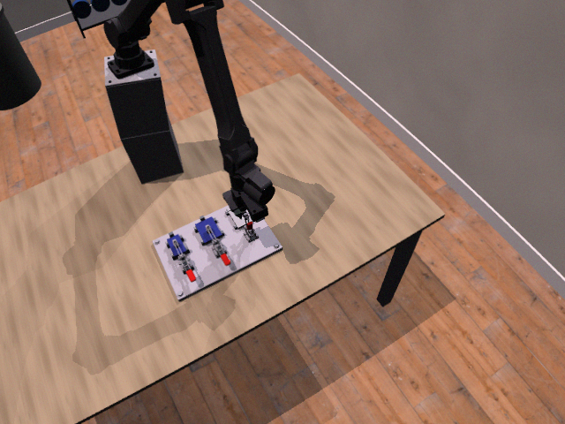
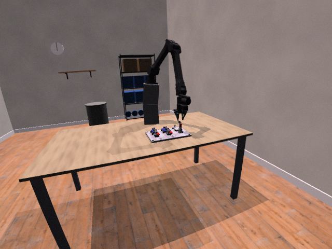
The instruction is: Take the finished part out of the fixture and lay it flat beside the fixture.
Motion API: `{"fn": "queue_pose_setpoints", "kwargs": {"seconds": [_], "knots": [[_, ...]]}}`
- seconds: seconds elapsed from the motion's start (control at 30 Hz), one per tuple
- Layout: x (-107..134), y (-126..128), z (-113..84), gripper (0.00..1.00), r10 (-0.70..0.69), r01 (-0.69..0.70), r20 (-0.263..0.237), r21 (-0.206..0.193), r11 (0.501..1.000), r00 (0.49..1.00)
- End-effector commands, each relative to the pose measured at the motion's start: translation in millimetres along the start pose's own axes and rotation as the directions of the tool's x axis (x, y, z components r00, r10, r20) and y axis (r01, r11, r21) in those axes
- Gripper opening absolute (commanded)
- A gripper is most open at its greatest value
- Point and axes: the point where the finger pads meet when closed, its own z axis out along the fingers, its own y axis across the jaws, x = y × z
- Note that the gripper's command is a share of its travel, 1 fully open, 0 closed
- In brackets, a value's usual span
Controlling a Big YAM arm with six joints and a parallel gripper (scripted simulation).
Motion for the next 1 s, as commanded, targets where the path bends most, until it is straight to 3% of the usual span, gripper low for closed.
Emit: {"fn": "queue_pose_setpoints", "kwargs": {"seconds": [0.0,0.33,0.5,0.57,0.97], "knots": [[-8.2,-7.4,8.1,0.45,0.003,-0.003,0.010,0.001,1.000,1.000],[-15.6,-7.2,10.2,0.45,0.002,-0.002,0.027,-0.001,1.000,1.000],[-4.1,-8.0,12.6,0.45,0.001,-0.001,0.003,0.005,1.000,1.000],[-15.6,-6.2,11.7,0.45,0.000,0.000,0.029,-0.001,1.000,1.000],[-16.4,-7.5,14.4,0.45,0.002,-0.002,0.028,0.000,1.000,1.000]]}}
